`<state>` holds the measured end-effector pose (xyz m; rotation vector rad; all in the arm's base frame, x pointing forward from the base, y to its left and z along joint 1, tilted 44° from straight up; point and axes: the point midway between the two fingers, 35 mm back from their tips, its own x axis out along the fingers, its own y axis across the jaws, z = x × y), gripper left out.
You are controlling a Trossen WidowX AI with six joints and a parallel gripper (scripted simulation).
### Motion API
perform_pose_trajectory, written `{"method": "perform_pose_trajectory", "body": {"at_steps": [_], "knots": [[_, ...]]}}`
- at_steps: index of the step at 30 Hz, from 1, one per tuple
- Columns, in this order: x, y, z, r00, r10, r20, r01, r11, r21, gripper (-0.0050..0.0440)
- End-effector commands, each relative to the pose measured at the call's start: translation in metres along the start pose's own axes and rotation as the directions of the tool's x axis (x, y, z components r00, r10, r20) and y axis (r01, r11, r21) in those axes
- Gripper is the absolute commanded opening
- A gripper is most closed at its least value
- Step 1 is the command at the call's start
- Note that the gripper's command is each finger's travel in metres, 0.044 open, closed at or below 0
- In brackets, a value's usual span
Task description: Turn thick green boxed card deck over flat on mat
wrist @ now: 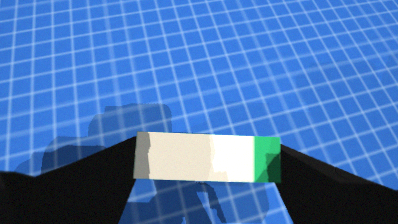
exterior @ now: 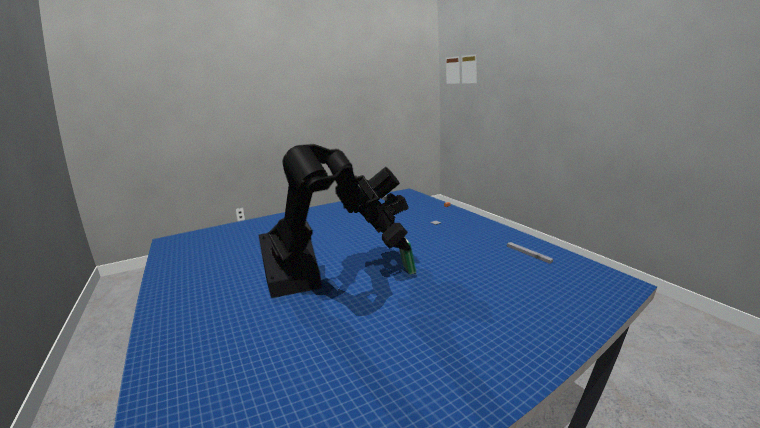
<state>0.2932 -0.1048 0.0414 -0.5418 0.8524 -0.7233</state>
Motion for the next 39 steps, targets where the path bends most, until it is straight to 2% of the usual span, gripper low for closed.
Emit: {"method": "perform_pose_trajectory", "body": {"at_steps": [1, 12, 39], "knots": [[-0.004, -0.003, 0.004, 0.999, -0.005, -0.043, 0.005, 1.0, 0.018, 0.0332], [-0.005, -0.002, -0.006, 0.998, -0.003, -0.06, 0.004, 1.0, 0.008, 0.0332], [-0.005, -0.002, -0.007, 0.998, -0.004, -0.062, 0.004, 1.0, 0.004, 0.0332]]}}
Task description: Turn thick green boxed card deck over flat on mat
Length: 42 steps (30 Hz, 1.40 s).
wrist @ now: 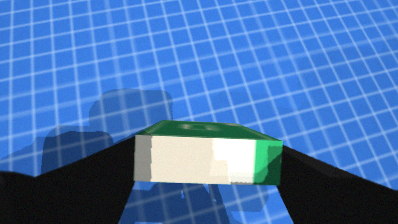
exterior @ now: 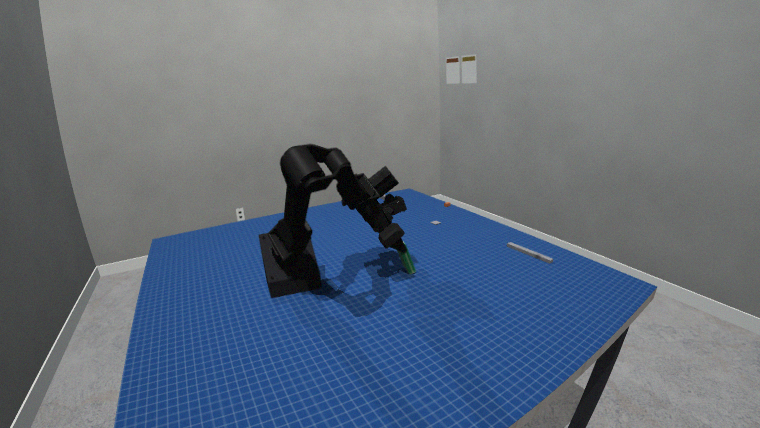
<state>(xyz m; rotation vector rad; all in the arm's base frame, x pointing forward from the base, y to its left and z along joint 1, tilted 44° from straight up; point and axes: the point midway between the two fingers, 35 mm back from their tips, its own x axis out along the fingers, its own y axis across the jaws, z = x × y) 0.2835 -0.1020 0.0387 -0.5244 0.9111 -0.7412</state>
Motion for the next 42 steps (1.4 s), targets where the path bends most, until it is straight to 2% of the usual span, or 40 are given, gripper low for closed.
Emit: {"method": "perform_pose_trajectory", "body": {"at_steps": [1, 7, 11, 18, 22, 42], "knots": [[0.0, -0.002, 0.002, 1.0, -0.004, -0.001, 0.004, 1.0, 0.008, 0.0332], [-0.002, -0.001, 0.001, 0.998, -0.004, -0.061, 0.005, 1.0, 0.01, 0.0332], [-0.004, -0.002, -0.002, 0.998, -0.003, -0.059, 0.004, 1.0, 0.018, 0.0332], [-0.003, 0.0, -0.009, 0.991, 0.003, -0.135, -0.001, 1.0, 0.013, 0.0332], [-0.004, 0.0, -0.018, 0.99, 0.0, -0.14, 0.0, 1.0, 0.004, 0.0332], [-0.004, -0.001, -0.017, 0.99, -0.001, -0.138, 0.002, 1.0, 0.004, 0.0332]]}}
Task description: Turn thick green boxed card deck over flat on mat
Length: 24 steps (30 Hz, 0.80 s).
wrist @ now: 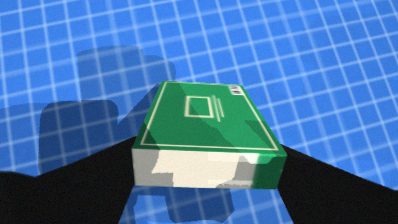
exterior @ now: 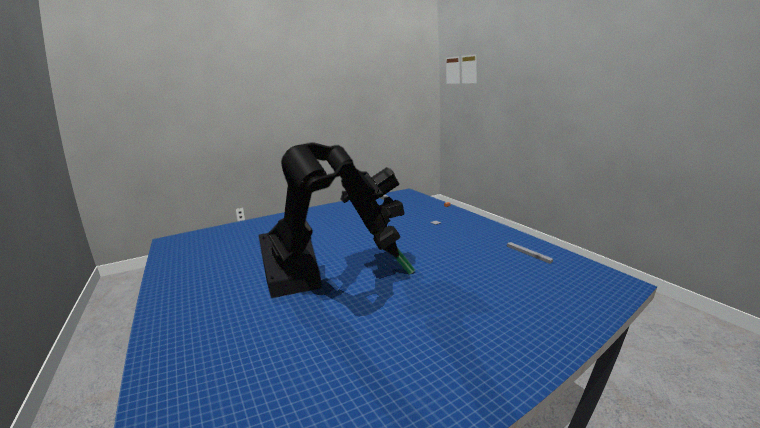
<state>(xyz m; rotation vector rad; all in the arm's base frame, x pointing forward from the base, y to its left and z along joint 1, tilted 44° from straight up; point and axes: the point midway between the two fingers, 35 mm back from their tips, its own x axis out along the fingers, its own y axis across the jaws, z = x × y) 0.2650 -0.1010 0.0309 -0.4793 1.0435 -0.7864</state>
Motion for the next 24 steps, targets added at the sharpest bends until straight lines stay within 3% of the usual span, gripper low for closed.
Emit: {"method": "perform_pose_trajectory", "body": {"at_steps": [1, 14, 19, 24], "knots": [[-0.0005, -0.0004, 0.0026, 1.0, 0.001, 0.003, -0.001, 1.0, 0.007, 0.0332], [-0.0005, -0.0003, 0.0032, 1.0, 0.001, 0.002, -0.001, 1.0, 0.009, 0.0332], [0.0007, -0.0002, 0.0001, 0.998, 0.004, -0.065, -0.003, 1.0, 0.016, 0.0332], [0.0014, -0.0001, -0.0044, 0.998, 0.004, -0.066, -0.003, 1.0, 0.016, 0.0332]]}}
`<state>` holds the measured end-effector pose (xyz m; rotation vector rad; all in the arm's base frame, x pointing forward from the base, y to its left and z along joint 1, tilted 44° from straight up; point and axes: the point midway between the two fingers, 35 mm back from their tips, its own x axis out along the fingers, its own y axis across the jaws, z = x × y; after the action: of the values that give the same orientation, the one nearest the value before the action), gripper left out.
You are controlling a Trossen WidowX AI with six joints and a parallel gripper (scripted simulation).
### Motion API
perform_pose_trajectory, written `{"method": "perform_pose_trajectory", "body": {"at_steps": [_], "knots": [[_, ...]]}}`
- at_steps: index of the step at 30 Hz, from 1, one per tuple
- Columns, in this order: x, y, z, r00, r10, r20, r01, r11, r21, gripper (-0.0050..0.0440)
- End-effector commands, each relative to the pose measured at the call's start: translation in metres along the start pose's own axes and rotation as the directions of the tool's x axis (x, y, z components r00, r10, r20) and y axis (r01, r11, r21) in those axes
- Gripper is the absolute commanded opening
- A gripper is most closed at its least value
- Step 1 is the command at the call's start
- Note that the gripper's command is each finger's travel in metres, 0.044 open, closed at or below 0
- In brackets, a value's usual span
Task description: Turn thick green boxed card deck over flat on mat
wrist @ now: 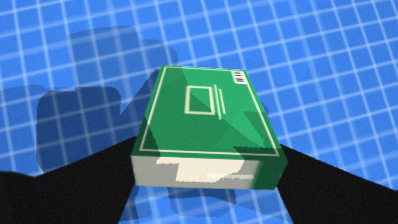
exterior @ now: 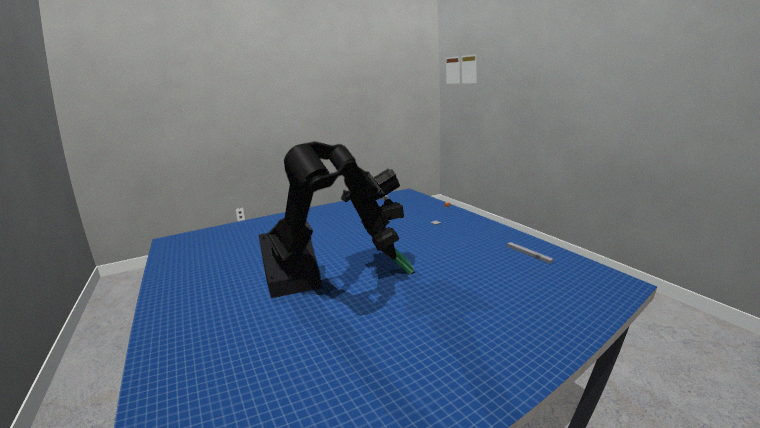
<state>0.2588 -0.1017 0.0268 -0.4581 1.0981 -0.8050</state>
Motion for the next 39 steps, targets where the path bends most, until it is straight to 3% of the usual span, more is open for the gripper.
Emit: {"method": "perform_pose_trajectory", "body": {"at_steps": [1, 6, 39], "knots": [[0.0, 0.0, 0.003, 1.0, 0.005, -0.007, -0.004, 1.0, 0.015, 0.0332], [0.002, 0.0, -0.002, 0.997, 0.005, -0.075, -0.004, 1.0, 0.016, 0.0332], [0.003, -0.001, -0.006, 0.997, 0.004, -0.071, -0.003, 1.0, 0.012, 0.0332]]}}
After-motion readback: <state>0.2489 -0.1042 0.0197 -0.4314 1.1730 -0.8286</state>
